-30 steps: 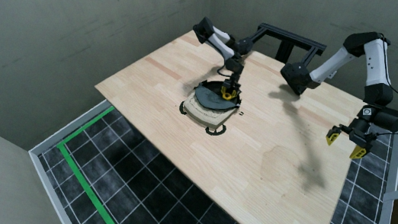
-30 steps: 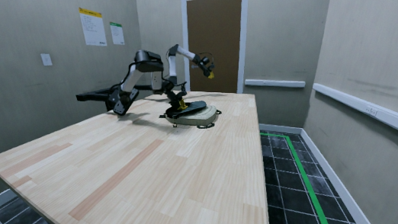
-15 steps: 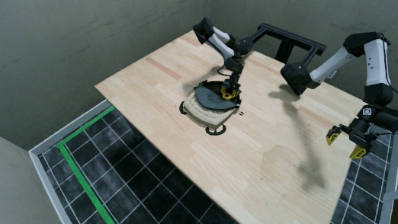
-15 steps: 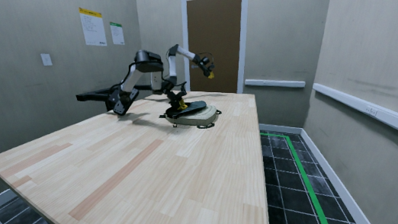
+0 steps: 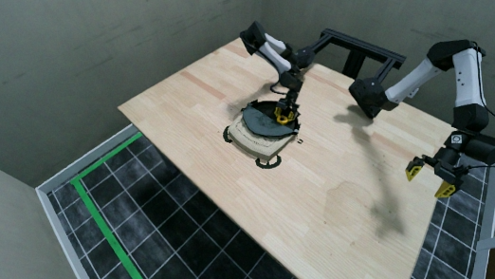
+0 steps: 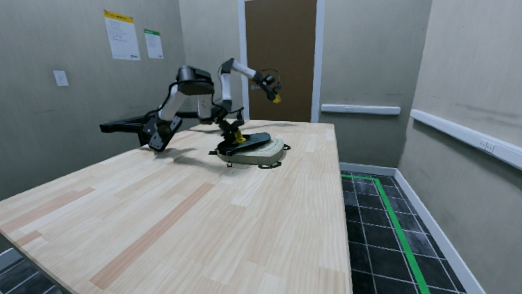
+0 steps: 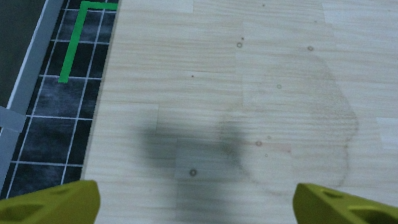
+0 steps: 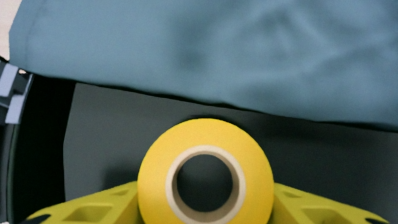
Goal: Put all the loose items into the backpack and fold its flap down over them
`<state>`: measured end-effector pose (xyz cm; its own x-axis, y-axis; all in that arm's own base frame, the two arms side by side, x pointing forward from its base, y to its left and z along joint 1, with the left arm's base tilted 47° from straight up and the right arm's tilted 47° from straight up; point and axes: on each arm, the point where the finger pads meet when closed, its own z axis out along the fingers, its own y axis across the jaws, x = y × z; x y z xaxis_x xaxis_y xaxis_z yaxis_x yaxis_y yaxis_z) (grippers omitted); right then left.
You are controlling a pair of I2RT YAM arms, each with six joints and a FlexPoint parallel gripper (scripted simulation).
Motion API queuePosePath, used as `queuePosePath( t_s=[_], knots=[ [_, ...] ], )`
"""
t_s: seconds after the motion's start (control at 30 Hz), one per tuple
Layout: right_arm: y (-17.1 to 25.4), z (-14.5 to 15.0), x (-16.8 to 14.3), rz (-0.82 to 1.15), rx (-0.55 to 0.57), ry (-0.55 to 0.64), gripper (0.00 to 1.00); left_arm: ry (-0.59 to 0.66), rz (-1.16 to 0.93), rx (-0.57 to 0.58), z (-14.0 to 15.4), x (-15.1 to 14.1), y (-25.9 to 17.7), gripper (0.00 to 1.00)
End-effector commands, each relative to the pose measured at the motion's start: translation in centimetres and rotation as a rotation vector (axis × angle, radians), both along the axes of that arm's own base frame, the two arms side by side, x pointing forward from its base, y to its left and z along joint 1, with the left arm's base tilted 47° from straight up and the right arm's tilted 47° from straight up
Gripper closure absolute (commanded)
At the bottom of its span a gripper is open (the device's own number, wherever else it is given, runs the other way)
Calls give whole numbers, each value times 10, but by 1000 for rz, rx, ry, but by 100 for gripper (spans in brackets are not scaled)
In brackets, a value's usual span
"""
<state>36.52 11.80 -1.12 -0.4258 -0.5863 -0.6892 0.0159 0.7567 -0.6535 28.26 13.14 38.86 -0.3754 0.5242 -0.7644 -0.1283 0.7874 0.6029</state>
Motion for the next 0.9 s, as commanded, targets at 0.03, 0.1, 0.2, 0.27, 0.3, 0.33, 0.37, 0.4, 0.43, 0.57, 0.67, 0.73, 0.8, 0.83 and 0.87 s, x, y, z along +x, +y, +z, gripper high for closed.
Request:
queuePosePath(
  t_s=[0.03, 0.1, 0.2, 0.27, 0.3, 0.33, 0.37, 0.4, 0.43, 0.57, 0.67, 0.73, 0.8, 0.83, 0.87],
  knots=[
    [-14, 3, -2, -37, -18, 7, 55, -14, -4, 10, 6, -2, -2, 10],
    [-15, 1, -2, -37, -21, 11, 55, -14, -4, 10, 6, -2, -2, 10],
    [-15, 2, -2, -37, -19, 9, 55, -14, -4, 10, 6, -2, -2, 10],
    [-15, 3, -2, -37, -17, 6, 55, -14, -4, 10, 6, -2, -2, 10],
    [-15, 2, -3, -37, -19, 8, 55, -14, -4, 10, 6, -2, -2, 10],
    [-15, 1, -3, -37, -21, 11, 55, -14, -4, 10, 6, -2, -2, 10],
    [-15, 1, -3, -37, -21, 11, 55, -14, -4, 10, 6, -2, -2, 10],
    [-15, 1, -3, -37, -21, 10, 55, -14, -4, 10, 6, -2, -2, 10],
    [-15, 1, -3, -37, -21, 10, 55, -14, -4, 10, 6, -2, -2, 10],
    [-15, 3, -3, -37, -18, 8, 55, -14, -4, 10, 6, -2, -2, 10],
    [-16, 1, -3, -37, -21, 11, 55, -14, -4, 10, 6, -2, -2, 10],
    [-16, 1, -4, -37, -21, 12, 55, -14, -4, 10, 6, -2, -2, 10],
    [-16, 1, -4, -37, -21, 12, 55, -14, -4, 10, 6, -2, -2, 10],
    [-16, 1, -4, -37, -21, 12, 55, -14, -4, 10, 6, -2, -2, 10],
    [-16, 1, -4, -37, -21, 12, 55, -14, -4, 10, 6, -2, -2, 10]
  ],
)
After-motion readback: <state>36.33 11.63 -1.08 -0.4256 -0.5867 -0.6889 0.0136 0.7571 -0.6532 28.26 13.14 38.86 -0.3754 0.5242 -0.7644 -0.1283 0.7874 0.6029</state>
